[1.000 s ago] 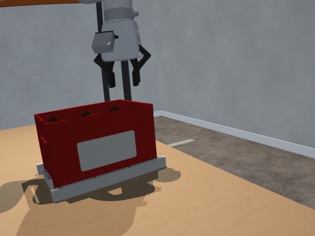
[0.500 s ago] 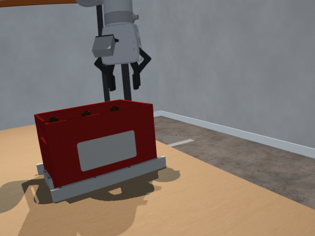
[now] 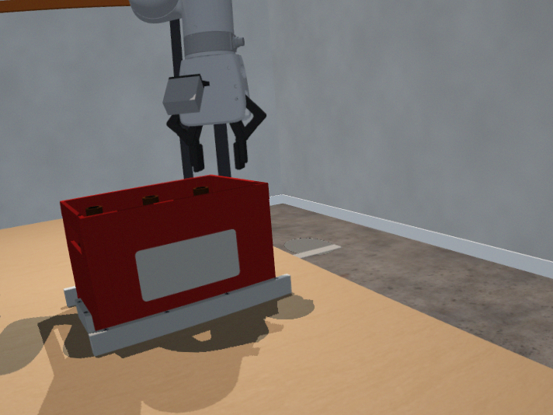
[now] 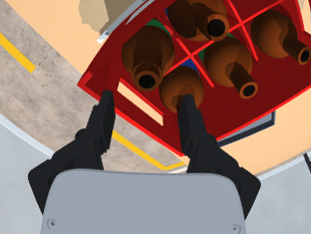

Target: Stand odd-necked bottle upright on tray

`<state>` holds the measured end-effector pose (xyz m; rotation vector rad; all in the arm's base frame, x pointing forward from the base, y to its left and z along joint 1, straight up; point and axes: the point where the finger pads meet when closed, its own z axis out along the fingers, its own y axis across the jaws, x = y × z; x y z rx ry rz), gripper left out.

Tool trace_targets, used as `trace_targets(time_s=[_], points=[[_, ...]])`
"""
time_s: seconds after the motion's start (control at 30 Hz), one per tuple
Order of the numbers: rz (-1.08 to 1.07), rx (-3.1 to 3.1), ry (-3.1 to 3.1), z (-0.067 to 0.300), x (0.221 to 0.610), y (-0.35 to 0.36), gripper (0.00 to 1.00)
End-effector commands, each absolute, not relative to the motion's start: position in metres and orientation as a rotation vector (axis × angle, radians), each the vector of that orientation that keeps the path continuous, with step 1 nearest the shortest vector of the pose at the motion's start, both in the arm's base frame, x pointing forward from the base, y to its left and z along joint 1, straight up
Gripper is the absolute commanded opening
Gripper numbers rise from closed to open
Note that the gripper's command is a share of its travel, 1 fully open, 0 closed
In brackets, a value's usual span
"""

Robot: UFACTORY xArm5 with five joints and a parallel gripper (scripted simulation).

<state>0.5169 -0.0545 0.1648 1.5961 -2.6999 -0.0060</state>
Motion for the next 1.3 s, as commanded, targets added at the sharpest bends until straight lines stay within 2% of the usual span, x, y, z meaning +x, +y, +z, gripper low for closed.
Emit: trace_targets(time_s=[0.0, 1.27], points=[[-0.001, 1.598, -2.703, 0.163, 0.518, -0.055, 0.65], [-0.001, 1.598, -2.703, 0.150, 0.518, -0.055, 0.65]])
